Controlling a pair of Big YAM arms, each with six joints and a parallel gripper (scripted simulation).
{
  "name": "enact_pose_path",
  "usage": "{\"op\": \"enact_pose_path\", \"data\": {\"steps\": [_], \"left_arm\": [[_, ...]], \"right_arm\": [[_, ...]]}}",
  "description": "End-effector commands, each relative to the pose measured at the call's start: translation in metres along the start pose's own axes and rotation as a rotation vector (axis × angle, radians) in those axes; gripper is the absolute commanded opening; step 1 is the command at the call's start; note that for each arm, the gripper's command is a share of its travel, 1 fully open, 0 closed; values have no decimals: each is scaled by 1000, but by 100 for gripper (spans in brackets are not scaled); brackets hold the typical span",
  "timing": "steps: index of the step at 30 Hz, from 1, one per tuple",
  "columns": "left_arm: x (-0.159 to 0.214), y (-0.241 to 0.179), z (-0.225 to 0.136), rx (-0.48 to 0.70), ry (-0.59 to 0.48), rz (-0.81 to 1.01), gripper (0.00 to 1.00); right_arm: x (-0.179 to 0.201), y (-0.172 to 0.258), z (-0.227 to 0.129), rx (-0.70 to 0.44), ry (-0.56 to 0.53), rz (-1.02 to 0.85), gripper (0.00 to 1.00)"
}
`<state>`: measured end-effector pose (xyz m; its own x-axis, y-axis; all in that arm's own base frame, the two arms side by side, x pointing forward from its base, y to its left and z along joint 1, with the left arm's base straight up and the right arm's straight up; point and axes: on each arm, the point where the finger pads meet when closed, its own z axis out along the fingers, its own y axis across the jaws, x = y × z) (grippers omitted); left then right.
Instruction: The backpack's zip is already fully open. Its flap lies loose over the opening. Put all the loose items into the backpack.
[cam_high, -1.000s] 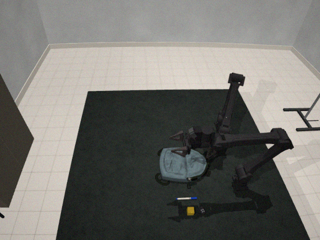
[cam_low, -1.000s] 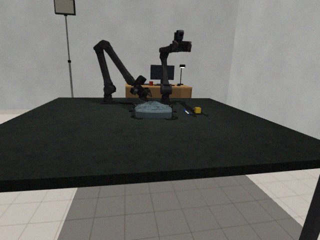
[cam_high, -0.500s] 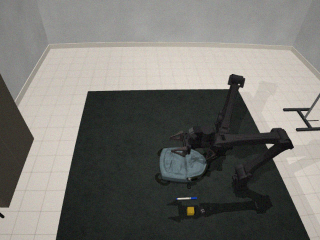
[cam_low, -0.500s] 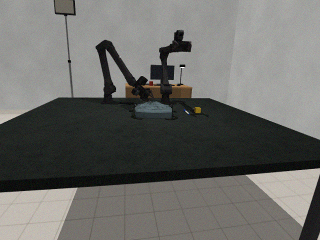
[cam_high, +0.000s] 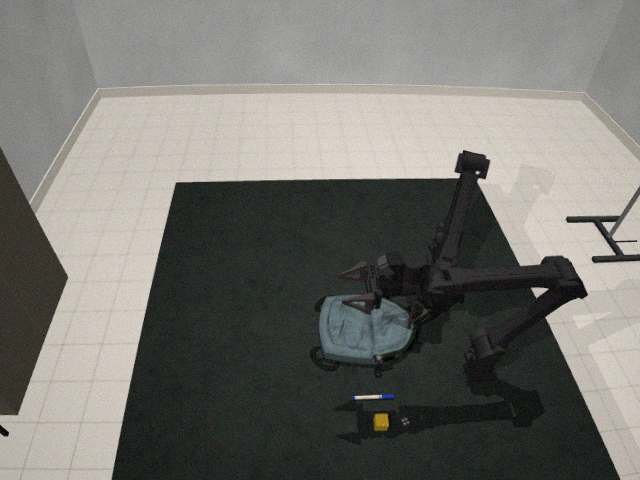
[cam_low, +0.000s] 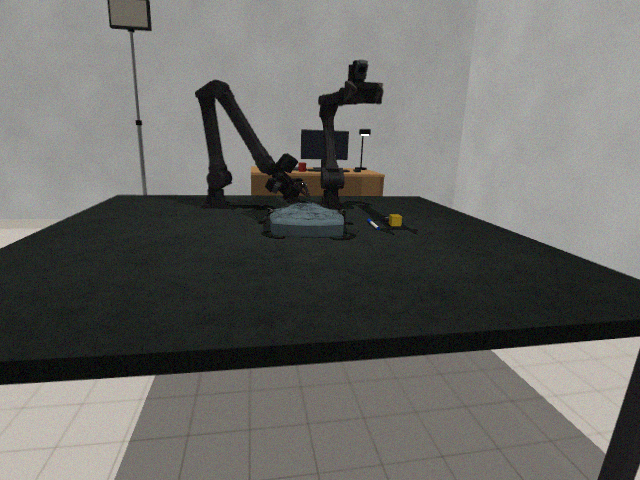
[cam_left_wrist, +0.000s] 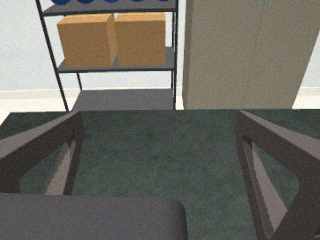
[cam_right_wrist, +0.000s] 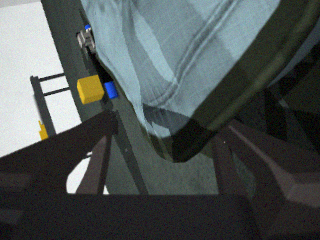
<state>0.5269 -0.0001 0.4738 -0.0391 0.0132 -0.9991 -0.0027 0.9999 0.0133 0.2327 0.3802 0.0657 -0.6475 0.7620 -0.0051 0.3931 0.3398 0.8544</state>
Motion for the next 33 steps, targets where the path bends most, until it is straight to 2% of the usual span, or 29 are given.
{"op": "enact_pose_path", "data": {"steps": [1,7,9,33], "left_arm": [[-35,0,-4,0,-65,-6,90],[-35,0,-4,0,-65,-6,90],[-35,0,-4,0,-65,-6,90],[-35,0,-4,0,-65,-6,90]], "right_arm": [[7,46,15,-90,7,21,59],[7,48,21,-90,7,21,59],[7,63,13,-119,13,32,59],[6,76,3,-96,8,23,59]]}}
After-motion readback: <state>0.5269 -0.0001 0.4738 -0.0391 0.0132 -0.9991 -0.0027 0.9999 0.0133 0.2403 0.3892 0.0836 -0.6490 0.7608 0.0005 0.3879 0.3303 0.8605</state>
